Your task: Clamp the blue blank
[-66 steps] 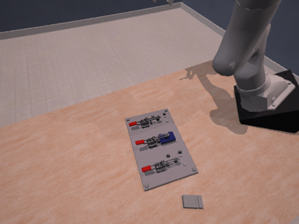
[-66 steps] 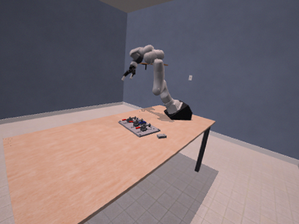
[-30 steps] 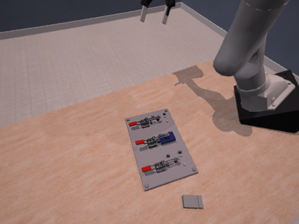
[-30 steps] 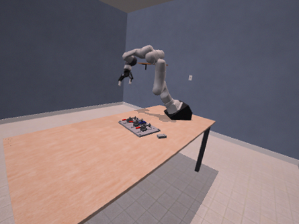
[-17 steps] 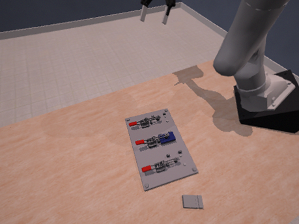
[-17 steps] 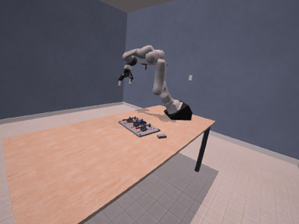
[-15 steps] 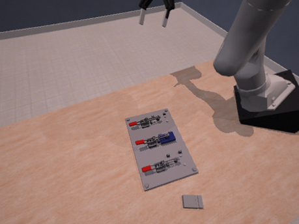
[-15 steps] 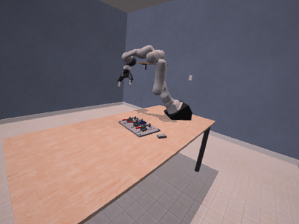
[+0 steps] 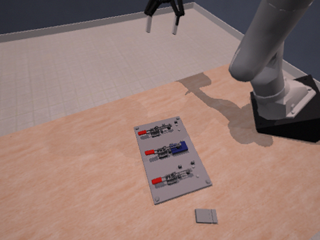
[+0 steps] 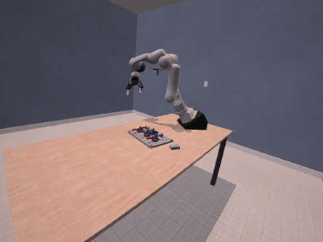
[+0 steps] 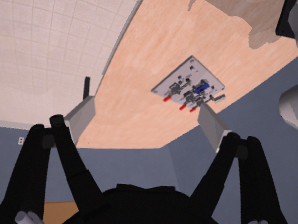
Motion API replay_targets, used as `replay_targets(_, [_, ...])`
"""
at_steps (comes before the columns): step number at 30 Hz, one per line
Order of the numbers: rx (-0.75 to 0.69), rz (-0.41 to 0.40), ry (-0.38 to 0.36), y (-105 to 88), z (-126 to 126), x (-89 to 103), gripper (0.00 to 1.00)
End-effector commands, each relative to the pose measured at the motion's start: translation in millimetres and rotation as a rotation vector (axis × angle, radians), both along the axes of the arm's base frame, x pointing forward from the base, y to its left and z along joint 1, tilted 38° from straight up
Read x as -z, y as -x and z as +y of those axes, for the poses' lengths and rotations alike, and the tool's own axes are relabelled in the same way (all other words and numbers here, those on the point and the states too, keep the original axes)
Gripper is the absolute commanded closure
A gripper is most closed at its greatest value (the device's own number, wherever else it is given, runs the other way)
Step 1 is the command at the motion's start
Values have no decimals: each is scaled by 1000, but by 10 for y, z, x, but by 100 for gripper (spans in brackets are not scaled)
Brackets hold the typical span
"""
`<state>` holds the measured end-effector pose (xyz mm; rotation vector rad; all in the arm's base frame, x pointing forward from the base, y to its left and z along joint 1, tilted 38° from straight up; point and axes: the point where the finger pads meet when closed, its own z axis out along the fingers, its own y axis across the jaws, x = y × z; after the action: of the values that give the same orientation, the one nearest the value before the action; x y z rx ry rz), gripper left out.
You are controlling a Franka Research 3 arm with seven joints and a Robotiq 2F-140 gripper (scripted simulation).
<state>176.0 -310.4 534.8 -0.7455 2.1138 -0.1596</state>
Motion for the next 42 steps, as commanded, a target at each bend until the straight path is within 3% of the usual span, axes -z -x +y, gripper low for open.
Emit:
replay_targets(1, [-8, 1, 14, 1, -6, 12, 0])
replay_targets(7, [-8, 1, 14, 1, -6, 12, 0])
replay_targets(8, [-123, 74, 107, -338, 213, 167, 0])
replay_targets(29, [-123, 74, 107, -338, 213, 167, 0])
replay_targets(30, [-239, 140, 204, -630, 446, 320, 0])
replay_targets(42, [-239, 140, 204, -630, 446, 320, 0])
